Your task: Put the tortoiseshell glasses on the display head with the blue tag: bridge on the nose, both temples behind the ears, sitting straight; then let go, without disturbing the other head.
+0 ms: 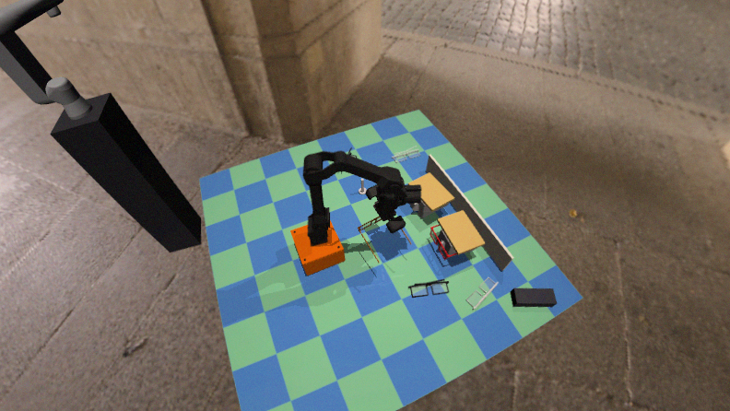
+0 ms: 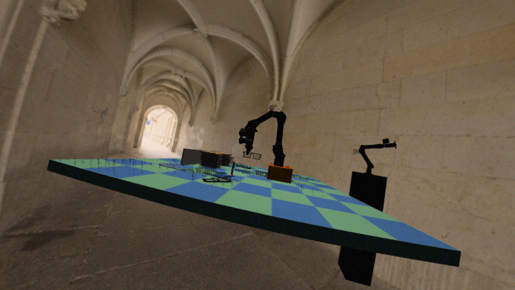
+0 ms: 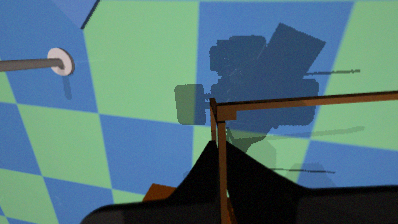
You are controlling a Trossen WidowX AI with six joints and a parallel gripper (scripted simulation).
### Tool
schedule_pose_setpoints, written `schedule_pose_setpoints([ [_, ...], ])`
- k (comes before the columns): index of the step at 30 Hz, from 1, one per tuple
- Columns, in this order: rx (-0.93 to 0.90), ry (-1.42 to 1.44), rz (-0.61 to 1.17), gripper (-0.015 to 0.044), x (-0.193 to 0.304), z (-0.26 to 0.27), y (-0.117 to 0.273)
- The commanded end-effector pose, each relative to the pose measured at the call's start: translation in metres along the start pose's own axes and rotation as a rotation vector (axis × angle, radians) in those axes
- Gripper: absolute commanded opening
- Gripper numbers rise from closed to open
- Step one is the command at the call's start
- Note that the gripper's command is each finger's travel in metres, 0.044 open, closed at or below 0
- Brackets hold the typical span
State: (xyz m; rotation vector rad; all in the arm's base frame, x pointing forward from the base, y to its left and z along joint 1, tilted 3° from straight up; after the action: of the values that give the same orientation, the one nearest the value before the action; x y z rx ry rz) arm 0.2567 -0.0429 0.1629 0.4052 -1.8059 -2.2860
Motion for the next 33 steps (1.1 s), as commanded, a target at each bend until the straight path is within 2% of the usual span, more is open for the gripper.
schedule_pose_setpoints([
  [1,0.020,0.151,0.013,0.0000,-0.002,0.007,-0.003],
  [30,0.136,1.496,0.162,0.0000,-0.022,0.074,-0.026],
  [33,0.144,1.527,0.169,0.0000,-0.023,0.073,-0.029],
])
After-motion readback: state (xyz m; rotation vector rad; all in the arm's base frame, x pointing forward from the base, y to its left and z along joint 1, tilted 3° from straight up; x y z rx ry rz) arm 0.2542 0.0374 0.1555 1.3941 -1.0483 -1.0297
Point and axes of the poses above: the point midway between the two fingers, 35 mm back from their tips, its own y axis back along the fingers, its own z axis across the jaws, x = y × z, the point moved 8 cm from there along y, back along the fingers, and after that the axes turned 6 degrees about y, right-handed, at the moved point
